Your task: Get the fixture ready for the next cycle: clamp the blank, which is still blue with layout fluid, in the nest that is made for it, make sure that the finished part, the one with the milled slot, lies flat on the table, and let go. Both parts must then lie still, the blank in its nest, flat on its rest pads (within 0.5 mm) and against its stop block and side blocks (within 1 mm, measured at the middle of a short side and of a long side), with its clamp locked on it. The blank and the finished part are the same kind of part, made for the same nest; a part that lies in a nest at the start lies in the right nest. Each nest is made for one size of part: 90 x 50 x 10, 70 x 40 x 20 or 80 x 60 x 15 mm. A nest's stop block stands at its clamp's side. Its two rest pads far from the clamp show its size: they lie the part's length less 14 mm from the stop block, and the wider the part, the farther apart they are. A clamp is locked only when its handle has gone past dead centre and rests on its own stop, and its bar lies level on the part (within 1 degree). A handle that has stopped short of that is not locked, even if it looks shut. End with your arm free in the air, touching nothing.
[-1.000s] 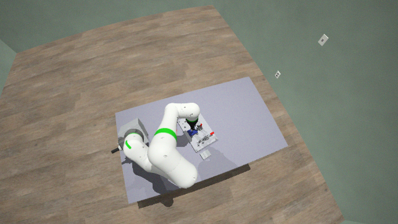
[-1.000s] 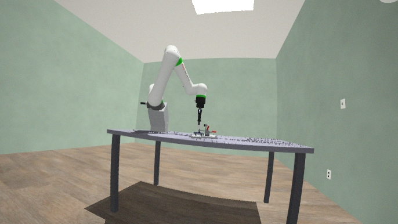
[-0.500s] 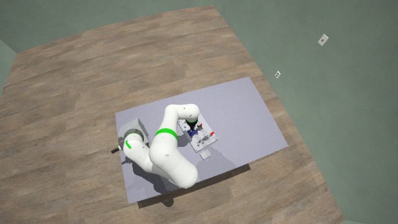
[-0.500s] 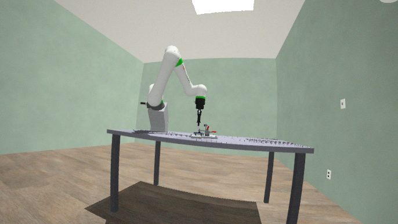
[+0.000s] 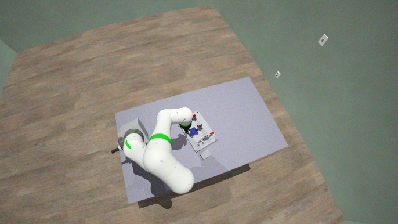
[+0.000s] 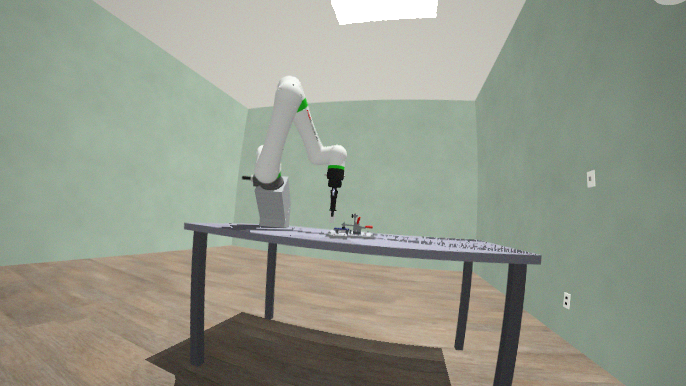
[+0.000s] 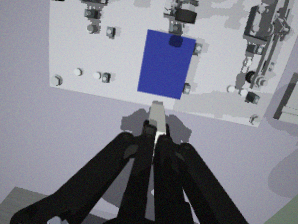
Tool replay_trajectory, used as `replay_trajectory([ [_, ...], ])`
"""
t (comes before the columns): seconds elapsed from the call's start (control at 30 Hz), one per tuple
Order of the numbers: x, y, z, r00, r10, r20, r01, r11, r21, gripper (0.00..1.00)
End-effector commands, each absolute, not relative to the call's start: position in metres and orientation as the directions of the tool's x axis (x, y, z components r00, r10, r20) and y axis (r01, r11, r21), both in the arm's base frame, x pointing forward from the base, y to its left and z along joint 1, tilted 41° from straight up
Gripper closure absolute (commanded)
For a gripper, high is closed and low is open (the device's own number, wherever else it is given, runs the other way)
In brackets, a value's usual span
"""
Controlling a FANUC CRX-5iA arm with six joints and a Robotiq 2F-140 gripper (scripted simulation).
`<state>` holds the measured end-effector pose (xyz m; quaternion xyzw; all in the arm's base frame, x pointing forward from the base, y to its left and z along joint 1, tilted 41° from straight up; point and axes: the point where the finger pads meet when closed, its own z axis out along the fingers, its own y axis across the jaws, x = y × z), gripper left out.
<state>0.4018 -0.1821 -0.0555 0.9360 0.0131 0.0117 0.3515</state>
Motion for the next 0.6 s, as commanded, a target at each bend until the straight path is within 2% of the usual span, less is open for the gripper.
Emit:
replay_trajectory([
  [0.0, 0.392, -0.182, -0.055, 0.999, 0.034, 0.014, 0.016, -0.753, 0.658, 1.0],
  [0.57, 0.384, -0.191, -0.066, 0.999, 0.034, 0.014, 0.016, -0.753, 0.658, 1.0],
])
